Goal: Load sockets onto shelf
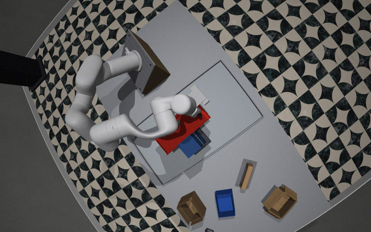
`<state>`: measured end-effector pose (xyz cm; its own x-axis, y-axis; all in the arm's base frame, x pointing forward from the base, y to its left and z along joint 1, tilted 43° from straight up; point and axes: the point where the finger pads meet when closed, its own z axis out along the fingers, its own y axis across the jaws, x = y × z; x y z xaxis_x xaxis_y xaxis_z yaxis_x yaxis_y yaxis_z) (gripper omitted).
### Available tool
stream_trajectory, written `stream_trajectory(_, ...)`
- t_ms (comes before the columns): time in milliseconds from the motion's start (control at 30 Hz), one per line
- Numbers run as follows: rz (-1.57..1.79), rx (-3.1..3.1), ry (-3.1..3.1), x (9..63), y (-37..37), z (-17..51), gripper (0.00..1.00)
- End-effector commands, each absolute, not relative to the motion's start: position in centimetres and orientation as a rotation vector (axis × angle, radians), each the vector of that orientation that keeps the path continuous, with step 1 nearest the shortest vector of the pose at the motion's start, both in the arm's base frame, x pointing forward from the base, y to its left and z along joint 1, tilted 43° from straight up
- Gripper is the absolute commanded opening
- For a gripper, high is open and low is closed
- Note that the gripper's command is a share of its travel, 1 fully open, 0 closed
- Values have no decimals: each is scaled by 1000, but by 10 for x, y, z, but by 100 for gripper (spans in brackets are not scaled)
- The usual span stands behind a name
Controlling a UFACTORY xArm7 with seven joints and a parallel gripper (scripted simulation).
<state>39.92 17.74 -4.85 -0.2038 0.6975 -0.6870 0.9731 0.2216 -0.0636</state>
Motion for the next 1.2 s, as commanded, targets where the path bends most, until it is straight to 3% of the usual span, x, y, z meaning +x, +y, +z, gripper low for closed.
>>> stream_trajectory(0, -678, 1534, 1977, 400, 180, -48, 0)
stream_trajectory(1167, -678, 1534, 1977, 400, 174, -53, 0)
